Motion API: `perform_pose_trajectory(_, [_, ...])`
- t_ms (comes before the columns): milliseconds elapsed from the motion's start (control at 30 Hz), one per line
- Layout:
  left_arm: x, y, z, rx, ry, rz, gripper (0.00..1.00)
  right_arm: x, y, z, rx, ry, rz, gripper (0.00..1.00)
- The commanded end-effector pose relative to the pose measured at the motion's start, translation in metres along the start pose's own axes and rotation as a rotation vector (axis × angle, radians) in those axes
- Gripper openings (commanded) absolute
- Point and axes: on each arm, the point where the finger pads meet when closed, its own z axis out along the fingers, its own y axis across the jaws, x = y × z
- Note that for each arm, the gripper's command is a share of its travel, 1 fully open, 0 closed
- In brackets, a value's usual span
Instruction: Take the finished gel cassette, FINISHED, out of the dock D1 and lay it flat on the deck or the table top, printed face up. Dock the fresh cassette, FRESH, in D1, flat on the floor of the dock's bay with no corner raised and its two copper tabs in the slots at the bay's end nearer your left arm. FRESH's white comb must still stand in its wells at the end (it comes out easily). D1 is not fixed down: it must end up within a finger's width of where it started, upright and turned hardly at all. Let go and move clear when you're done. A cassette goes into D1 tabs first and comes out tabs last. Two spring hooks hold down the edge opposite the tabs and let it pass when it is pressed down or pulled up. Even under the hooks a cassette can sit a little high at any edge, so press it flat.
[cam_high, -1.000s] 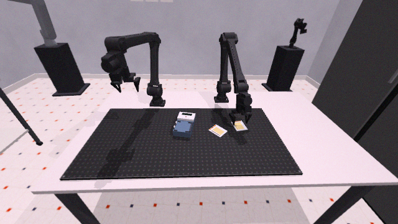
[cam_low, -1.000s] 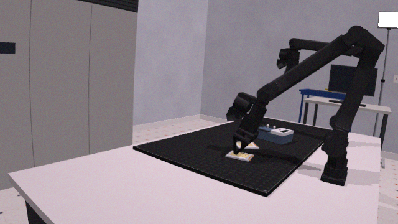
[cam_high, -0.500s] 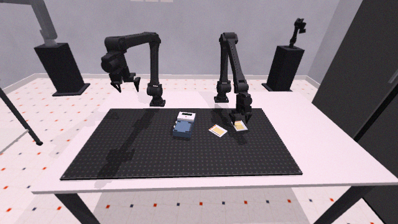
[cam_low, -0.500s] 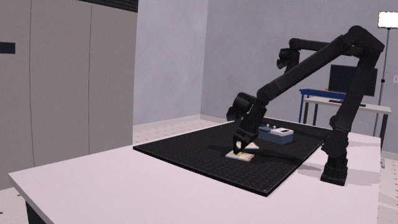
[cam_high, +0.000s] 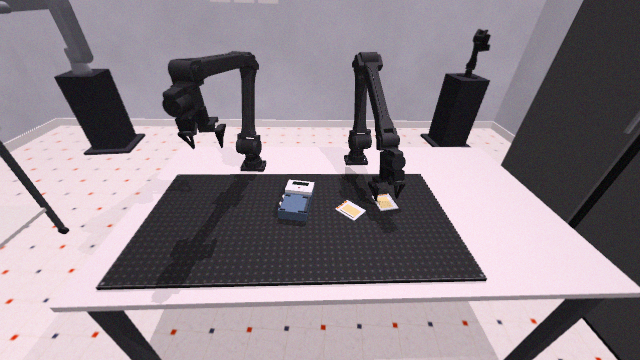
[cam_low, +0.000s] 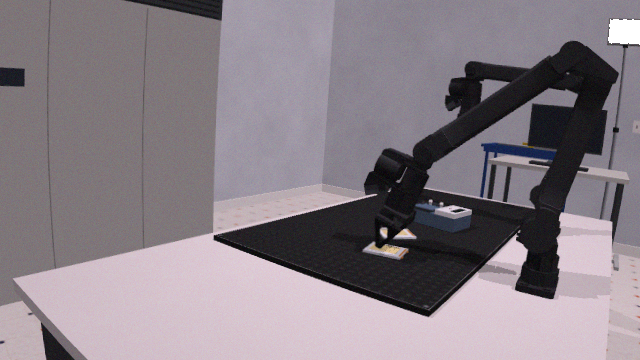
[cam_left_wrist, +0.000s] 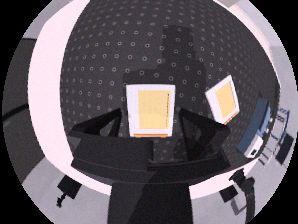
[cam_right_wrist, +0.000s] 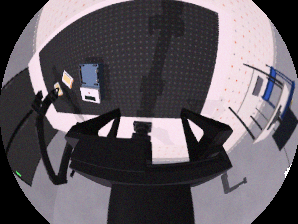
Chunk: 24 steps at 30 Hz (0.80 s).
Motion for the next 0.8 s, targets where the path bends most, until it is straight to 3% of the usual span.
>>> perform_pose_trajectory(0, [-0.009,-0.001,-0.004,0.000,-0.032,0.000,0.98,-0.014,-0.001,-0.023,0.007,-0.041,-0.015,1.00])
perform_pose_trajectory(767, [-0.010,-0.001,-0.021,0.000,-0.016,0.000,0.98,-0.014,-0.001,-0.023,0.007,-0.041,-0.015,1.00])
